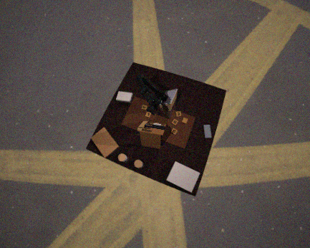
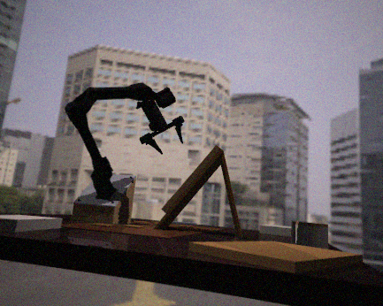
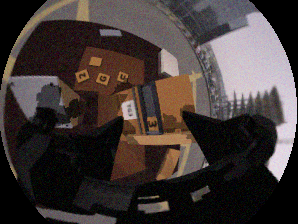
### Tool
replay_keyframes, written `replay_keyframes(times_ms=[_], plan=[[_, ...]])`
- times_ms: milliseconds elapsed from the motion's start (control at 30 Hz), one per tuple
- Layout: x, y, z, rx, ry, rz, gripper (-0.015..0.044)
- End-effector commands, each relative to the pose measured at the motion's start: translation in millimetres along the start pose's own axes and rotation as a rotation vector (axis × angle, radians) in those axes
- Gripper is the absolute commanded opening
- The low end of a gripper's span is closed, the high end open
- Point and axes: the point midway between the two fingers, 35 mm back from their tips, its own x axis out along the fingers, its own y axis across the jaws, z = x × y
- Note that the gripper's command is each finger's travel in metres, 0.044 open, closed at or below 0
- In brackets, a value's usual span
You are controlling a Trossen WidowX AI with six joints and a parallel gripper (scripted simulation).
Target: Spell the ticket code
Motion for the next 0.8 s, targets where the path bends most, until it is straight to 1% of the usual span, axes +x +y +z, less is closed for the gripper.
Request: replay_keyframes(times_ms=[0, 567, 633, 700, 767], plan=[[-11.6, 10.8, 5.8, -0.205, -0.051, -0.017, 0.0440], [-11.6, 10.8, 5.8, -0.205, -0.051, -0.017, 0.0440], [-4.1, 10.2, 11.5, -0.232, -0.046, 0.001, 0.0387], [17.4, 10.5, 27.0, -0.307, -0.034, 0.052, 0.0340], [41.4, 13.5, 43.3, -0.389, -0.022, 0.109, 0.0340]])
